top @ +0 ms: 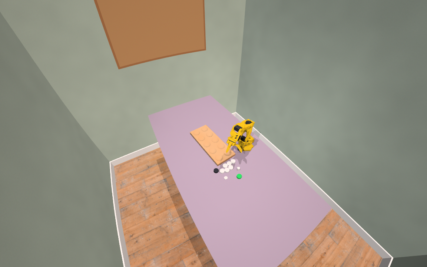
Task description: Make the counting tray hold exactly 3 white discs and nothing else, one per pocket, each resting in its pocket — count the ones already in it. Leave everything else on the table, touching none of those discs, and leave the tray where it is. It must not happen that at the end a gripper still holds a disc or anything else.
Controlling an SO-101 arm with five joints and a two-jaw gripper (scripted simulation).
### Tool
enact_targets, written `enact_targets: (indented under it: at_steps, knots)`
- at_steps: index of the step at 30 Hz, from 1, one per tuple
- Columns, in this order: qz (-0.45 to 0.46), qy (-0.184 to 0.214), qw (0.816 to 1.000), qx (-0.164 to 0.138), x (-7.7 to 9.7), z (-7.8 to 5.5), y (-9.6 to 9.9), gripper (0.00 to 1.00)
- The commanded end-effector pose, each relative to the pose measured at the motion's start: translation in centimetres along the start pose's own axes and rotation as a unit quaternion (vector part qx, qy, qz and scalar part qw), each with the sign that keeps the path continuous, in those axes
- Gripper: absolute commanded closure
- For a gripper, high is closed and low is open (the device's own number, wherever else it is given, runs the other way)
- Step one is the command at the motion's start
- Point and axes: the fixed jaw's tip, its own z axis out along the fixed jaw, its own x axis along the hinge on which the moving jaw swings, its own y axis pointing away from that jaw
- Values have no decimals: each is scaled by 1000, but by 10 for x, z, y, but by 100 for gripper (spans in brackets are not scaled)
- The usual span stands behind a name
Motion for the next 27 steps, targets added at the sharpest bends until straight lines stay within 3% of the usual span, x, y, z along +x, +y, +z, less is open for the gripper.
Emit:
enact_targets:
  at_steps: [1,11,13,27]
  knots:
    - [-80,-6,996,30,-7,-3,-15,0]
    - [-277,-44,959,37,-37,8,-26,0]
    - [-277,-44,959,37,-37,8,-26,0]
    - [-494,-84,863,59,-76,17,-35,0]
